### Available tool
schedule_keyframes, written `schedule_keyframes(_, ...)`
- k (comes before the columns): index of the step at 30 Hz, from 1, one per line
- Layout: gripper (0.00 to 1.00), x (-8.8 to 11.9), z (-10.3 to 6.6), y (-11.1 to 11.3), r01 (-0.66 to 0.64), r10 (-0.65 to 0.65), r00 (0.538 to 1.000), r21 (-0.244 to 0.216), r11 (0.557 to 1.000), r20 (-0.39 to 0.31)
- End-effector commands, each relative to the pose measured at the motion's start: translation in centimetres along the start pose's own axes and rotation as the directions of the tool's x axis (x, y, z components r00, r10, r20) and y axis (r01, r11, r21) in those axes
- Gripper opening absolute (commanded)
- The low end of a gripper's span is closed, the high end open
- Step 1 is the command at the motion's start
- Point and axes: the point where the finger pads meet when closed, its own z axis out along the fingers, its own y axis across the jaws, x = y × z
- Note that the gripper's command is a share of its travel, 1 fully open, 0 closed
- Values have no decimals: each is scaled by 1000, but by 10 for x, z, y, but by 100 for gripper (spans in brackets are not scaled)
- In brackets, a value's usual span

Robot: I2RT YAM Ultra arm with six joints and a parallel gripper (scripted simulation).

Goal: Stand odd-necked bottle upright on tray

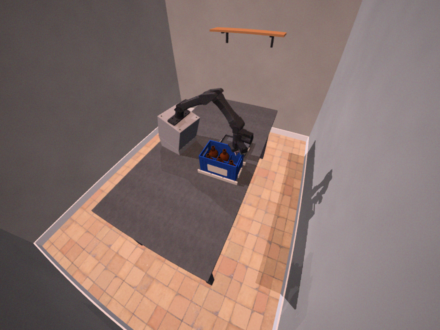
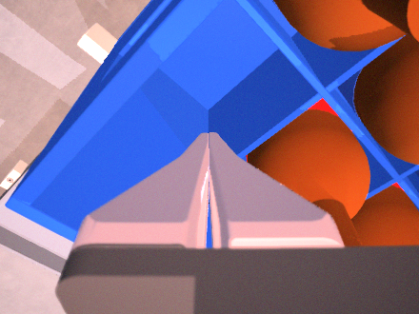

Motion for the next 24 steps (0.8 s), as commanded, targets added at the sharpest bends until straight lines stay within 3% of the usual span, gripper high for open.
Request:
schedule_keyframes(1,0,-15,-10,7,1,0,999,-25,1000,49)
schedule_keyframes(8,0,-15,-10,7,1,0,999,-25,1000,49)
schedule_keyframes(9,61,-15,-10,7,1,0,999,-25,1000,49)
schedule_keyframes(24,61,-15,-10,7,1,1,999,-25,1000,49)
